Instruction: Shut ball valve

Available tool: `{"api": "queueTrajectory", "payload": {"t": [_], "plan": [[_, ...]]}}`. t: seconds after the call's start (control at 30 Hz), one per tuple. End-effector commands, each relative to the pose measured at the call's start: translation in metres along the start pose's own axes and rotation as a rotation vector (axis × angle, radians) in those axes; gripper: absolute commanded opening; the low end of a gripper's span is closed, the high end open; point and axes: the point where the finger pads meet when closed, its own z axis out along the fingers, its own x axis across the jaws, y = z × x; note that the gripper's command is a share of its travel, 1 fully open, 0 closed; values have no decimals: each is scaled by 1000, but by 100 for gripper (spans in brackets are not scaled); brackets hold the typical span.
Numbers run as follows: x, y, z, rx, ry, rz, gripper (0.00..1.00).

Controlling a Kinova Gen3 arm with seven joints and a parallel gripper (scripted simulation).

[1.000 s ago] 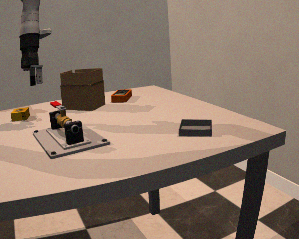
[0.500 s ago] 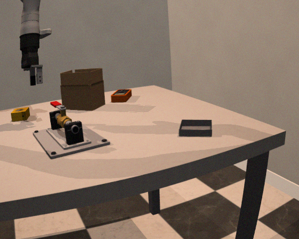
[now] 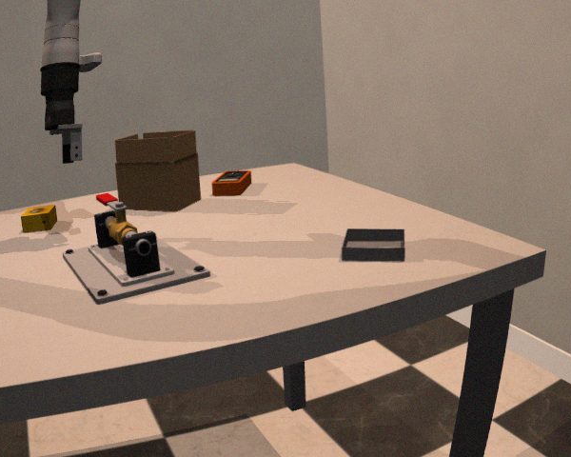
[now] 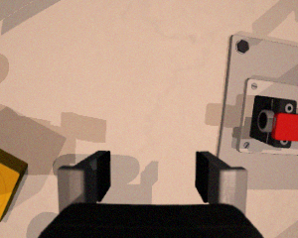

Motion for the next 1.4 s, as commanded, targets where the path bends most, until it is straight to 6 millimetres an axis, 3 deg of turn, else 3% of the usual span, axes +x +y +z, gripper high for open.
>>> {"api": "queueTrajectory", "payload": {"t": [0.0, 0.1, 0.6, 0.67, 0.93, 1.23, 1.27, 1.37], "plan": [[12, -1, 1, -8, -16, 149, 100], [17, -2, 1, -11, -23, 209, 100], [100, -8, 4, -43, -155, 1281, 100], [100, -8, 4, -43, -155, 1281, 100], [127, -11, 2, -42, -206, 1603, 100], [131, -12, 1, -41, -215, 1654, 100], [131, -12, 1, -41, -215, 1654, 0], [131, -12, 1, -41, -215, 1654, 0]]}}
